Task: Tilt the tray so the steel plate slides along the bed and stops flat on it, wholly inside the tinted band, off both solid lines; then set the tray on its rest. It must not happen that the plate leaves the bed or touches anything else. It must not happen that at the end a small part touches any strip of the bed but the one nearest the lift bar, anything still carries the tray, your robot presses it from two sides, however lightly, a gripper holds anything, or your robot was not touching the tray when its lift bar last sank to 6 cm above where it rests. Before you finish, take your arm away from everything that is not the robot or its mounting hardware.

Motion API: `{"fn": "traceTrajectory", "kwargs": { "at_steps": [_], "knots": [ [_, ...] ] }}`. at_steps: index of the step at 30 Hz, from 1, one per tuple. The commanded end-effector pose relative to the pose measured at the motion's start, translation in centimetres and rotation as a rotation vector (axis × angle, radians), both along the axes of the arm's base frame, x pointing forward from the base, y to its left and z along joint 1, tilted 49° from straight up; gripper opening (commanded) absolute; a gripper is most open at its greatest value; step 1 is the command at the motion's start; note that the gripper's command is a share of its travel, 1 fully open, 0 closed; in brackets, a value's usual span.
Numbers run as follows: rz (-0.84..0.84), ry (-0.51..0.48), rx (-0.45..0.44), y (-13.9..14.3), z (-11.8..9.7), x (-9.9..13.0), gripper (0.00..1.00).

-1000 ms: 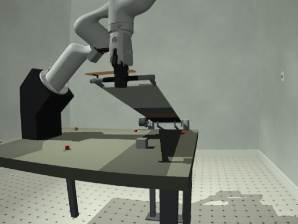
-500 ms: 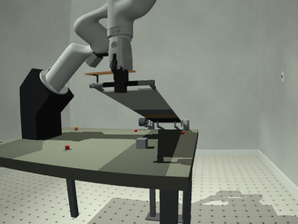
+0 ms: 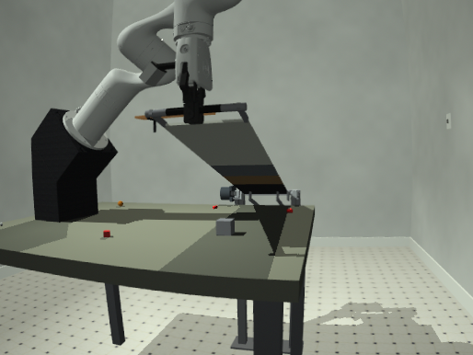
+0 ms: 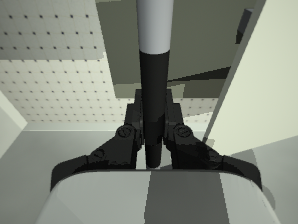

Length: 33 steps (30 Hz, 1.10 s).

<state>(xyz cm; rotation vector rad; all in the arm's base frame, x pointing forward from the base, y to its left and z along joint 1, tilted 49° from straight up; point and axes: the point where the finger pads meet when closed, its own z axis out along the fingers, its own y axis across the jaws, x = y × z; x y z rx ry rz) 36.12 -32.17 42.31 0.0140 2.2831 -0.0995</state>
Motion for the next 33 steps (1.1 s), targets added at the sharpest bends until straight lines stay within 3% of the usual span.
{"fn": "traceTrajectory", "kwargs": {
  "at_steps": [1,23,29,33],
  "knots": [
    [0.000,-0.002,0.006,-1.7,-3.0,3.5,0.00],
    [0.000,-0.002,0.006,-1.5,-2.7,3.2,0.00],
    [0.000,-0.002,0.006,1.3,2.2,-2.5,0.00],
    [0.000,-0.002,0.006,-0.8,-1.3,1.5,0.00]
  ]
}}
